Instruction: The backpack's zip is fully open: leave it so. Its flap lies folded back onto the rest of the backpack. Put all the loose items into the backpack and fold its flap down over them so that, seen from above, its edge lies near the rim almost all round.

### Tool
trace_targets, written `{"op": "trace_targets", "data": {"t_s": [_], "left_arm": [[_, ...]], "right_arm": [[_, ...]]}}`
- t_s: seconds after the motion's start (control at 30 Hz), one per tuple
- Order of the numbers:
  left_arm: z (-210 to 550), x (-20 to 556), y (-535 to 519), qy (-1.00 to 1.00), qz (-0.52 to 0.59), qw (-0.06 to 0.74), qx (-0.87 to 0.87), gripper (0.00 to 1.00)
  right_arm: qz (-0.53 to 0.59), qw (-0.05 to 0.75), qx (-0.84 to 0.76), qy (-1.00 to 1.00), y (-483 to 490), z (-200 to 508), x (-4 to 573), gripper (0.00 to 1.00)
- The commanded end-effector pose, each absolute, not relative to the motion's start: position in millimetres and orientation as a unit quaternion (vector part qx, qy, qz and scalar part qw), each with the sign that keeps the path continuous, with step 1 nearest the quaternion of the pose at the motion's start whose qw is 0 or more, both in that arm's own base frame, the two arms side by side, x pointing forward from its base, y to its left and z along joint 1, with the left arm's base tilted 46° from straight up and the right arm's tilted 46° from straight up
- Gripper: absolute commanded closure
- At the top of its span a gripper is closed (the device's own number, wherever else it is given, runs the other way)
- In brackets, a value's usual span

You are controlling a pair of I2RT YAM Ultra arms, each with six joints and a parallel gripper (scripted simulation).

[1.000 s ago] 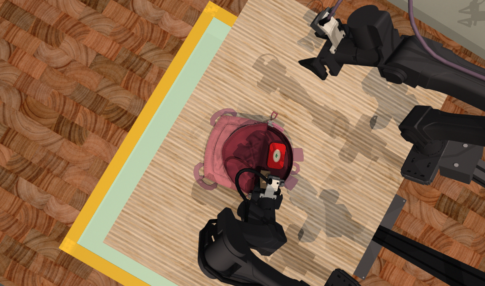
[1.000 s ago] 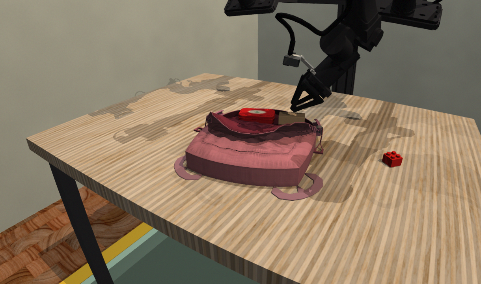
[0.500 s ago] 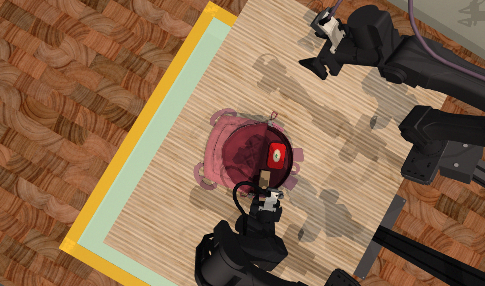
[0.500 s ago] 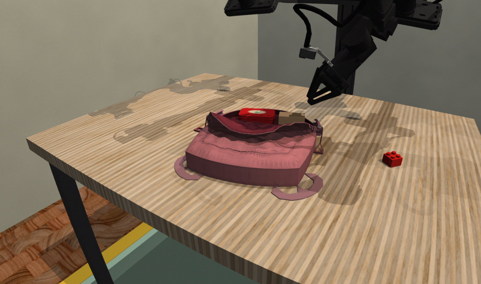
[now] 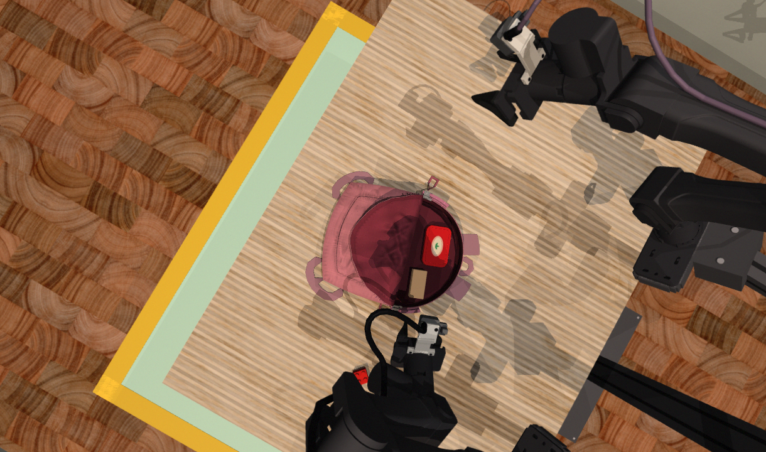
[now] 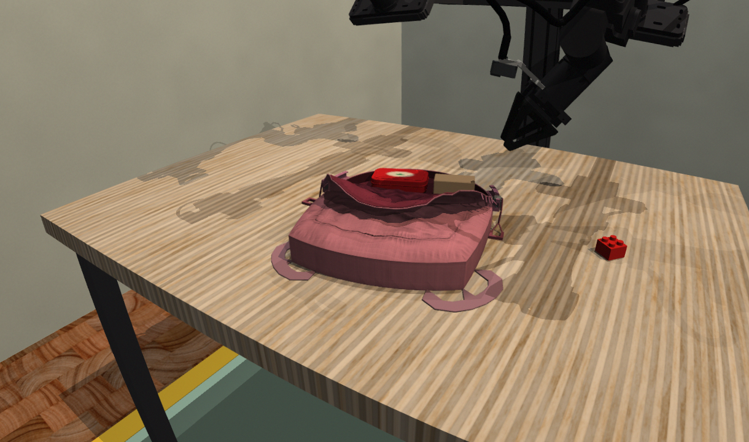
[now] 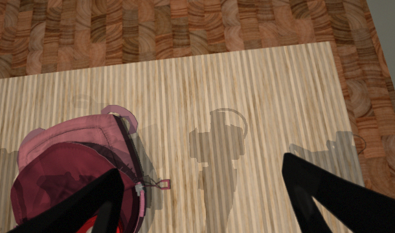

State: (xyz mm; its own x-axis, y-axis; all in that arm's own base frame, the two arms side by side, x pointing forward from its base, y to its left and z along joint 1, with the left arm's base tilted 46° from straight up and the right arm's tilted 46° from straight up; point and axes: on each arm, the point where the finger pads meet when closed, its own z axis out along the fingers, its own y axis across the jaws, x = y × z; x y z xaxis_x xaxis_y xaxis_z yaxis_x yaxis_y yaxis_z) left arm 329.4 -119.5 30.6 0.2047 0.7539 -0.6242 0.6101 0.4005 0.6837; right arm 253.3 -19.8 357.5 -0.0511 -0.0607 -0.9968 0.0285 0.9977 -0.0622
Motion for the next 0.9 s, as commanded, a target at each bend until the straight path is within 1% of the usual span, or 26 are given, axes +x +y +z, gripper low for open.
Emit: {"op": "trace_targets", "data": {"t_s": [0.0,0.2,0.27,0.37,0.67,0.77,0.87], "left_arm": [[32.6,316.8,-111.2,0.619,0.055,0.561,0.547,0.41],[26.3,312.8,-52.9,0.656,0.045,0.578,0.483,0.41],[34.8,326.3,-29.3,0.653,0.057,0.597,0.463,0.41],[34.8,325.9,-19.0,0.657,0.057,0.600,0.452,0.41],[35.5,322.3,73.3,0.689,0.058,0.628,0.357,0.41],[35.8,323.3,70.0,0.688,0.056,0.628,0.359,0.41],[24.7,358.6,70.2,0.689,0.058,0.627,0.360,0.41]], "right_arm": [[-0.038,0.707,-0.014,0.706,-20.5,382.1,249.8,0.10],[-0.038,0.707,-0.014,0.706,-20.4,382.1,249.9,0.10],[-0.038,0.707,-0.014,0.706,-20.4,382.1,249.9,0.10],[-0.038,0.707,-0.014,0.706,-20.4,382.1,249.9,0.10],[-0.038,0.707,-0.014,0.706,-20.3,382.1,249.9,0.10],[-0.038,0.707,-0.014,0.706,-20.3,382.1,249.9,0.10],[-0.038,0.707,-0.014,0.706,-20.3,382.1,249.9,0.10]]}}
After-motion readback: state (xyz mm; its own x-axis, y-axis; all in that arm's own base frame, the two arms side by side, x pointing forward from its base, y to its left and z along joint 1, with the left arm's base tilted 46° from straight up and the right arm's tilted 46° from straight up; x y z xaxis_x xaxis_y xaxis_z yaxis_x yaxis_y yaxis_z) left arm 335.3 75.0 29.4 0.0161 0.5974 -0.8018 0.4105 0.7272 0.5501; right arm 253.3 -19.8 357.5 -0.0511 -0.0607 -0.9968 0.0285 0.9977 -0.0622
